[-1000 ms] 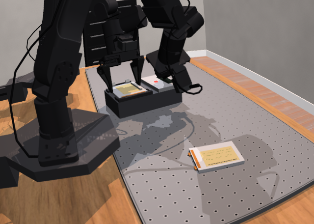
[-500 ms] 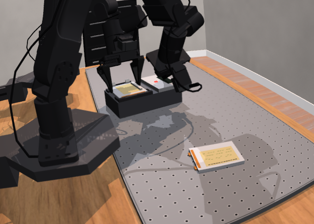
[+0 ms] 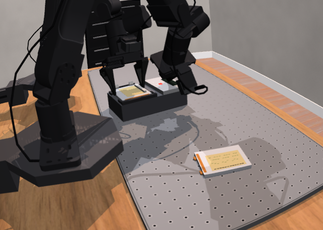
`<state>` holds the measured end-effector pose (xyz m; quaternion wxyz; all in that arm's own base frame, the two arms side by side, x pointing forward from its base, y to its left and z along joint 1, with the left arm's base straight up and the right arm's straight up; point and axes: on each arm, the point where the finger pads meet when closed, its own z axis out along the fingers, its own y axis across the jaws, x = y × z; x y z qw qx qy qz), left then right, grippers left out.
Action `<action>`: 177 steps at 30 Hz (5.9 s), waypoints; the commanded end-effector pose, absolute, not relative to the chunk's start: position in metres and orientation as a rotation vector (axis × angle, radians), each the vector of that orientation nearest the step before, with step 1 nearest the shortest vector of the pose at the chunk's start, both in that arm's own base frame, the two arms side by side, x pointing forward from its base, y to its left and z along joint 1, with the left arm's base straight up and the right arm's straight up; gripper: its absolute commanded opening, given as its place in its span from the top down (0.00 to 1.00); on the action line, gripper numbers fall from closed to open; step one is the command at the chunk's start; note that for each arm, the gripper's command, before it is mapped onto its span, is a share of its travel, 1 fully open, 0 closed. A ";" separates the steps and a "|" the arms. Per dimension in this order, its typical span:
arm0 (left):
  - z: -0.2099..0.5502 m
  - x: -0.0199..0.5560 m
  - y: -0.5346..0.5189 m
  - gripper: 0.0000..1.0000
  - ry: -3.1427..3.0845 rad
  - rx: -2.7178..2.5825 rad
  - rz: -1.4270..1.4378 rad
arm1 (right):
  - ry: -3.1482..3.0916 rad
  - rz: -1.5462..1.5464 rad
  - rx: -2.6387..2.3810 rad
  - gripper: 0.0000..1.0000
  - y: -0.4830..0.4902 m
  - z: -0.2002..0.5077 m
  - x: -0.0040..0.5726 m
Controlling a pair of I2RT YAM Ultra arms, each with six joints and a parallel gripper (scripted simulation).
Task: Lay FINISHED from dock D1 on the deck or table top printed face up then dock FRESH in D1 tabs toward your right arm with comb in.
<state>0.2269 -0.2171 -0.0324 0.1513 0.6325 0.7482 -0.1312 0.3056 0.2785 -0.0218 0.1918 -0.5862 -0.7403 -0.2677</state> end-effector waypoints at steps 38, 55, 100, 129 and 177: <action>-0.029 0.230 -0.220 1.00 2.135 1.807 -0.377 | -2.083 -0.798 -1.633 1.00 0.279 -0.005 0.314; -0.029 0.230 -0.220 1.00 2.135 1.807 -0.377 | -2.078 -0.815 -1.633 1.00 0.278 0.000 0.316; -0.029 0.230 -0.220 1.00 2.135 1.807 -0.377 | -2.070 -0.815 -1.632 1.00 0.271 0.004 0.314; -0.029 0.230 -0.220 1.00 2.135 1.807 -0.377 | -2.072 -0.792 -1.627 1.00 0.266 0.006 0.306; -0.029 0.230 -0.220 1.00 2.135 1.807 -0.377 | -2.072 -0.796 -1.628 1.00 0.263 0.003 0.302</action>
